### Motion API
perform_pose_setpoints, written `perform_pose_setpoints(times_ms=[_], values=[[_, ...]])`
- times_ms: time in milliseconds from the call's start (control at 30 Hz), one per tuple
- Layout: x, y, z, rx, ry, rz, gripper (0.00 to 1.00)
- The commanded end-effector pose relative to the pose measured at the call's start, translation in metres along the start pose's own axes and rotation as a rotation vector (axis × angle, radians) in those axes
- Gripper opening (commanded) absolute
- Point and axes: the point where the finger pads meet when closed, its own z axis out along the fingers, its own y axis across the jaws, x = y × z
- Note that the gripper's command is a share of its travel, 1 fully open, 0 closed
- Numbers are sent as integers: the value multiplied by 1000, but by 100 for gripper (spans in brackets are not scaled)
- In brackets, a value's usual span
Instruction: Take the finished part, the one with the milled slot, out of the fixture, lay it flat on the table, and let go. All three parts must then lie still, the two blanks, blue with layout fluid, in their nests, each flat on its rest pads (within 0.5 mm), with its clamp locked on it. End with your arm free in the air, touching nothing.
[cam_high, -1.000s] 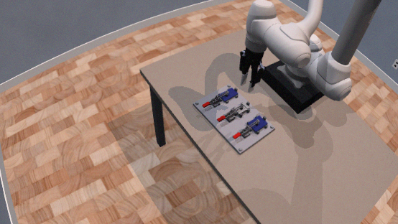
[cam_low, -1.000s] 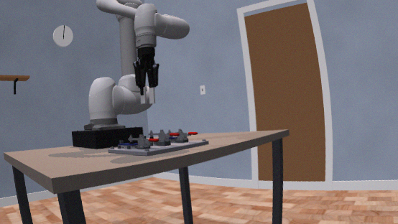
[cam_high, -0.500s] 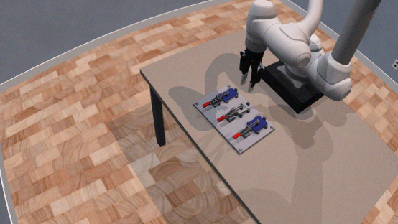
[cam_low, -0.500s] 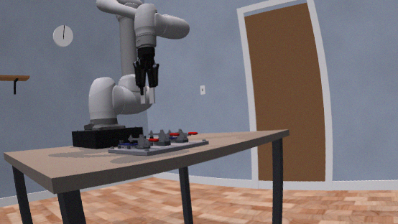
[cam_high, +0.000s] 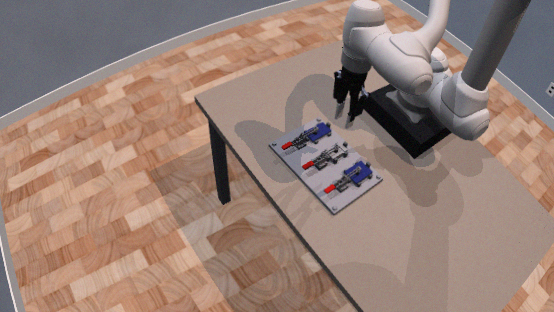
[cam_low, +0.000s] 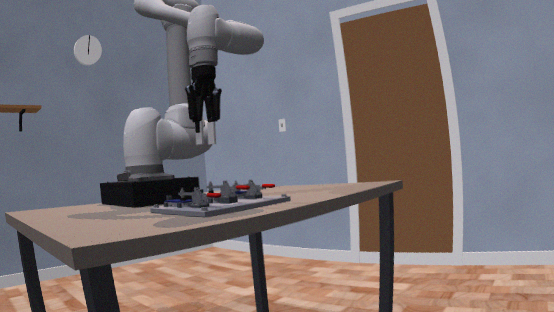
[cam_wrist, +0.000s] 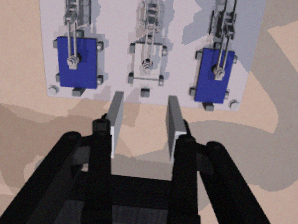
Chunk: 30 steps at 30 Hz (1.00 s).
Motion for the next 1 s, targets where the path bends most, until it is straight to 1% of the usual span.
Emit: perform_pose_setpoints(times_ms=[0,533,667,833,900,967], values=[[0,0,0,0,0,0,28],[0,0,2,0,0,0,28],[0,0,14,0,0,0,28],[0,0,36,0,0,0,28],[0,0,36,0,0,0,28],[0,0,45,0,0,0,28]])
